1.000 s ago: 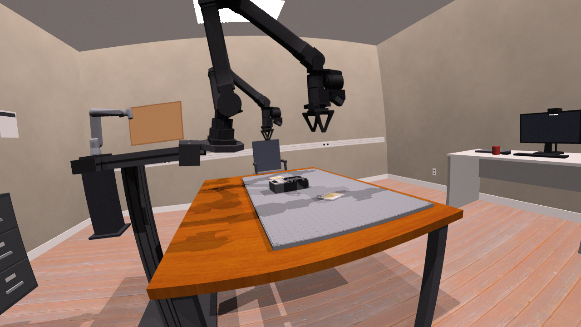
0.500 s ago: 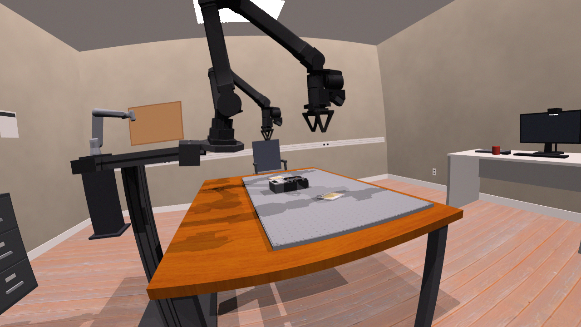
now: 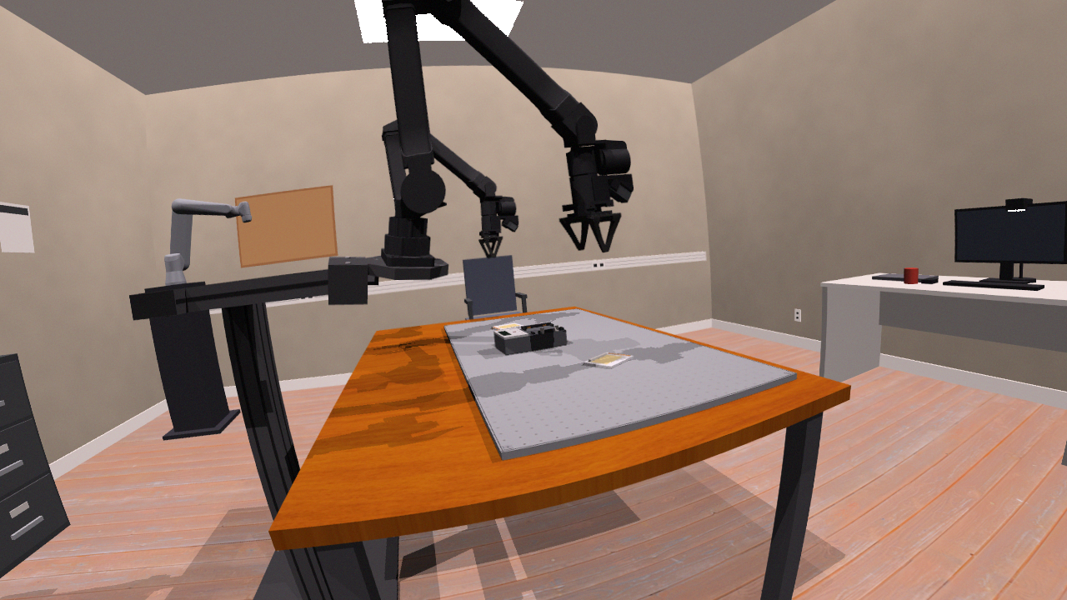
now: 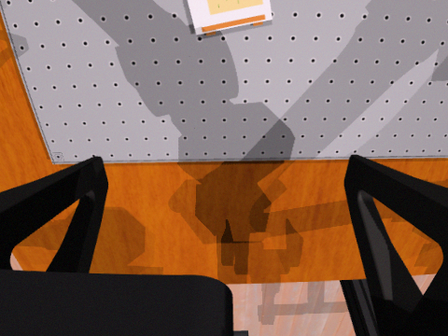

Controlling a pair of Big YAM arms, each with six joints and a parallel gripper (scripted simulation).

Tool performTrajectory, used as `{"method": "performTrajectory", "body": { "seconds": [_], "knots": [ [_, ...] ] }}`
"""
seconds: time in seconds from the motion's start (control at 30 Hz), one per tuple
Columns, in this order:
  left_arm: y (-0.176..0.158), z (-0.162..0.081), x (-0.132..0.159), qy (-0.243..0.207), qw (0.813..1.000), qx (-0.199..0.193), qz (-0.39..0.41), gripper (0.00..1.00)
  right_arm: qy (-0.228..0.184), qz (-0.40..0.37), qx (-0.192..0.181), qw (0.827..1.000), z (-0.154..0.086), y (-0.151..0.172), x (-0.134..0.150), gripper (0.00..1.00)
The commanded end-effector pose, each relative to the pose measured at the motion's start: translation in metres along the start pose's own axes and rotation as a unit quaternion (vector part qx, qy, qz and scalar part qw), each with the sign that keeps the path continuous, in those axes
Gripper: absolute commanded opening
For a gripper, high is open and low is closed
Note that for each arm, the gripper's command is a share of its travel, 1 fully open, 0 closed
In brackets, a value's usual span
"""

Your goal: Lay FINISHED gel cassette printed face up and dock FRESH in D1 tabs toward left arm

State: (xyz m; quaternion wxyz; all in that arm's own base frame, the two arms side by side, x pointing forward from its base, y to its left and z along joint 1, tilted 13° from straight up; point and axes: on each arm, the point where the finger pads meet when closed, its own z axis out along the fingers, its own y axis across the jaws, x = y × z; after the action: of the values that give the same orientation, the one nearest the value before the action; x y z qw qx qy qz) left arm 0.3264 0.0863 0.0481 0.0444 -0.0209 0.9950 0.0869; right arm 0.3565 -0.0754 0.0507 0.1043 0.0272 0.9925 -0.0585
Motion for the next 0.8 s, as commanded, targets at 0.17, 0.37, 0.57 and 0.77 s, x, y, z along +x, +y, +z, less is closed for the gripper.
{"method": "performTrajectory", "body": {
  "seconds": [0.17,0.37,0.57,0.77],
  "knots": [
    [0.000,-0.013,-0.017,-0.016,1.000,-0.003,-0.002,1.00,-0.035,-0.054,-0.003,0.998,0.030,0.017,-0.027,0.98],
    [0.000,-0.013,-0.017,-0.016,1.000,-0.003,-0.002,1.00,-0.048,-0.074,-0.004,0.996,0.051,0.027,-0.036,0.98],
    [0.000,-0.013,-0.017,-0.016,1.000,-0.003,-0.002,1.00,-0.069,-0.108,-0.006,0.992,0.077,0.039,-0.045,0.98],
    [0.000,-0.013,-0.017,-0.016,1.000,-0.003,-0.002,1.00,-0.081,-0.128,-0.006,0.988,0.095,0.047,-0.050,0.98]
  ]
}}
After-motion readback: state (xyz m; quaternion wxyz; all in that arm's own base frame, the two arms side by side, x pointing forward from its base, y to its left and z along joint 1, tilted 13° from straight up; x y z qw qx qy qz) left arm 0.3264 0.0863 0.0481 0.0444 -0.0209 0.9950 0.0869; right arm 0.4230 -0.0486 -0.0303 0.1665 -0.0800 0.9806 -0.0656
